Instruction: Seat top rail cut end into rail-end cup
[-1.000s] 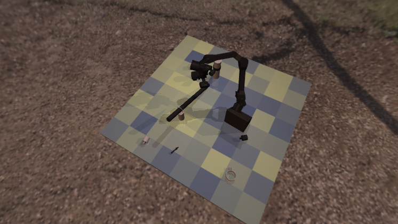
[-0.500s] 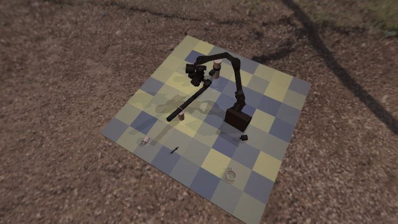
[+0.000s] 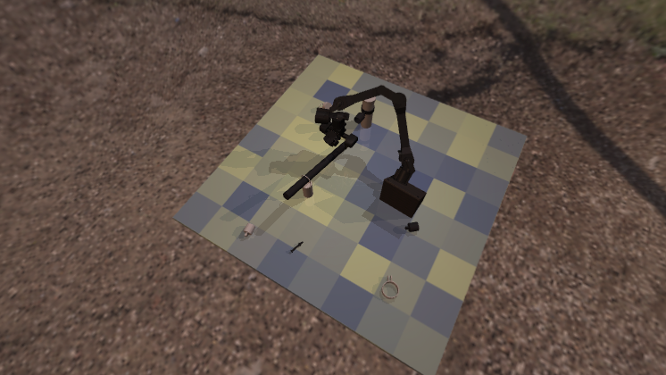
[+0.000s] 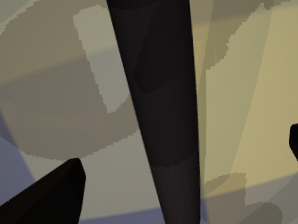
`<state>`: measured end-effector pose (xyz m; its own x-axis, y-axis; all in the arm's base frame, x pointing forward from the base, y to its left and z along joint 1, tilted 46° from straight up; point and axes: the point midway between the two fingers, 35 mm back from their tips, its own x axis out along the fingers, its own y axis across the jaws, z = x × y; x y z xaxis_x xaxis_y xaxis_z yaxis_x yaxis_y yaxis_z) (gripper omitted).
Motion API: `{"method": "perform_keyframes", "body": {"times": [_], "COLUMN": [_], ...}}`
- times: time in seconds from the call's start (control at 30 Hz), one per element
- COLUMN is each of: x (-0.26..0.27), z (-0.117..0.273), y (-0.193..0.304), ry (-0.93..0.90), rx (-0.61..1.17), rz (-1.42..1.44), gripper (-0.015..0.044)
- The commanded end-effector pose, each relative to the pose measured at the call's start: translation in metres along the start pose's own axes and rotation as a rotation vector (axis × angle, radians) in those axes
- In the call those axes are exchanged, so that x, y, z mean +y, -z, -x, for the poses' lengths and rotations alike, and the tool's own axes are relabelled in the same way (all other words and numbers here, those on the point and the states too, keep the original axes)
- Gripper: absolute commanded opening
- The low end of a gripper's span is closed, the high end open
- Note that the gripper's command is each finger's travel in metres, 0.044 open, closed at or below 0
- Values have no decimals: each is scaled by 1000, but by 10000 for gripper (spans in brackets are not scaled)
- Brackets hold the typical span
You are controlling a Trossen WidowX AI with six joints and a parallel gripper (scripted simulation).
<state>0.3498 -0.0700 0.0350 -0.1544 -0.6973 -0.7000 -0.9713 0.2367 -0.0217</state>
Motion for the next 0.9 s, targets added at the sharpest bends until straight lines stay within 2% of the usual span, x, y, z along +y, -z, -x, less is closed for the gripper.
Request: {"method": "perform_keyframes", "body": {"times": [0.0, 0.87], "x": [1, 0], "z": [-11, -47], "y": [1, 1], "ry": [-3, -3], "rx": [7, 7], "rz": [7, 7], "gripper": [440, 440]}}
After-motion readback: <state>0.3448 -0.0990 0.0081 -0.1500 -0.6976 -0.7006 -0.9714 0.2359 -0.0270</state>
